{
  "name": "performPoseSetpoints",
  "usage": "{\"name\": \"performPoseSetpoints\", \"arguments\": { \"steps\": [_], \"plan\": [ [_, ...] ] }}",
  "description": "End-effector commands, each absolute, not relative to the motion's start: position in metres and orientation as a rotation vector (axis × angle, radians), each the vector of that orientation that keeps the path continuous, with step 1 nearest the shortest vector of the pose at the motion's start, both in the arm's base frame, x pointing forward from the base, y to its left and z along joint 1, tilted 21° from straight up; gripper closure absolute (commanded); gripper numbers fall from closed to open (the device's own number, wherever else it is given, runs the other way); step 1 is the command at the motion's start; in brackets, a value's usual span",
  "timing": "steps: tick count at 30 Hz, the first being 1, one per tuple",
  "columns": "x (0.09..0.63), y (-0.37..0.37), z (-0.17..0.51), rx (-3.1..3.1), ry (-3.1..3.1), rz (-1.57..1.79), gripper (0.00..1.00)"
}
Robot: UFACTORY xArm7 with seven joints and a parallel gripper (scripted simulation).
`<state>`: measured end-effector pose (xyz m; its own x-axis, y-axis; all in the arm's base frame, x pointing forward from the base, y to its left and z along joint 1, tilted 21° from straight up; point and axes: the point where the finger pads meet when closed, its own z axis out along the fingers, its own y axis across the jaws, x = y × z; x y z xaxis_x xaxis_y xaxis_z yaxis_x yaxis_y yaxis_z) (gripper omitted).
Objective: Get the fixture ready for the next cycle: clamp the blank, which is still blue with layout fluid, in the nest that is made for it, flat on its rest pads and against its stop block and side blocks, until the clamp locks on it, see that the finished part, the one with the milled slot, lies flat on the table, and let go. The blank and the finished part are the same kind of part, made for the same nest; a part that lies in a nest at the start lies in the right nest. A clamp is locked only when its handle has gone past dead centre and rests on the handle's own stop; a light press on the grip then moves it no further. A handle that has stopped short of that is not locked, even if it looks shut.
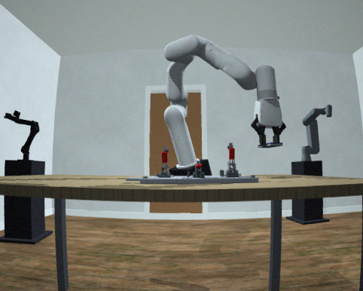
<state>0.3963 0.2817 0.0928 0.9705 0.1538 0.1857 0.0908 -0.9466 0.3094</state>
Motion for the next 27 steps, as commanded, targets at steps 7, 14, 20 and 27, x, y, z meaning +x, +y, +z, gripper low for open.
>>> {"name": "performPoseSetpoints", "arguments": {
  "steps": [7,14,20,27],
  "plan": [
    [0.3968,0.2840,0.0948,2.829,0.108,0.317,1.00],
    [0.3968,0.2840,0.0948,2.843,-0.098,0.348,1.00],
    [0.3968,0.2840,0.0948,2.844,-0.172,0.359,1.00],
    [0.3965,0.2839,0.0942,2.844,-0.172,0.359,1.00]
  ]
}}
